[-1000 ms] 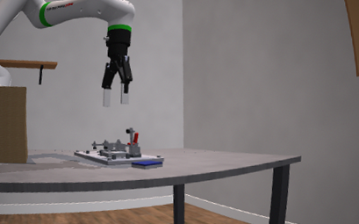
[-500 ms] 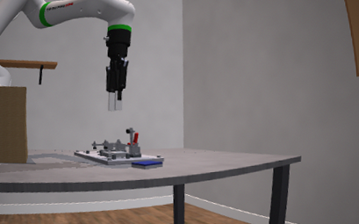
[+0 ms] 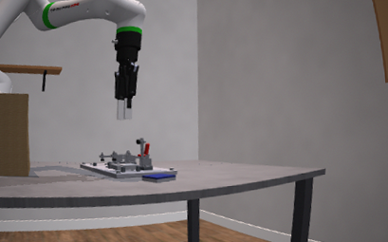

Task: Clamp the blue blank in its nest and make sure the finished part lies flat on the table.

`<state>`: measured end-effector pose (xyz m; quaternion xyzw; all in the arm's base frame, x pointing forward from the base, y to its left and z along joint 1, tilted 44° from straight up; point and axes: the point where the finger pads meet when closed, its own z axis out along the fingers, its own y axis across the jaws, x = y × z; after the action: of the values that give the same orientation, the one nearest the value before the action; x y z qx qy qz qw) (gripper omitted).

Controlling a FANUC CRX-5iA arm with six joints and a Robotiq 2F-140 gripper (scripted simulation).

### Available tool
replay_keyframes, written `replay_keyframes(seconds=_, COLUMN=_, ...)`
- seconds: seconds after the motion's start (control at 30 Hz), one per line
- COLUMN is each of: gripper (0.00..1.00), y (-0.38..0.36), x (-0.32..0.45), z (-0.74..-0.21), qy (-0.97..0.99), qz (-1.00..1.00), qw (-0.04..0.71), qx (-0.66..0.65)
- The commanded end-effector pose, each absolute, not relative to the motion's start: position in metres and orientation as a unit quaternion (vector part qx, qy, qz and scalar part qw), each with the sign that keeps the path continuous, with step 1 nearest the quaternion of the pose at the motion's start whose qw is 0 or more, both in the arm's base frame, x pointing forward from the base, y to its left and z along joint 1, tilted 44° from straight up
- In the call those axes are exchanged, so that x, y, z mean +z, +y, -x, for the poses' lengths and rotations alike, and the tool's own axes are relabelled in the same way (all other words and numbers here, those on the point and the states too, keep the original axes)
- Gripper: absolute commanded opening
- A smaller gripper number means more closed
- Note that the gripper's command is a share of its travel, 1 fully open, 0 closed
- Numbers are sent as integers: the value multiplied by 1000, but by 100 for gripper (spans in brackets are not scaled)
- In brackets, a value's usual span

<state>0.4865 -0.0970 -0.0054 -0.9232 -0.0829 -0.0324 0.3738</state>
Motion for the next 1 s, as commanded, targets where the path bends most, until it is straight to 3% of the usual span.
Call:
replay_keyframes(seconds=0.0, gripper=28, y=-97, x=-5, z=-487, qy=-83, qz=923, qw=374, qx=-33)
replay_keyframes(seconds=0.03, gripper=28, y=-97, x=-5, z=-487, qy=-83, qz=923, qw=374, qx=-33)
replay_keyframes(seconds=0.07, gripper=58, y=-97, x=-5, z=-487, qy=-83, qz=923, qw=374, qx=-33)
replay_keyframes(seconds=0.53, gripper=58, y=-49, x=-55, z=-487, qy=-81, qz=923, qw=375, qx=-36)
replay_keyframes(seconds=0.97, gripper=58, y=-47, x=-56, z=-487, qy=-81, qz=923, qw=375, qx=-36)
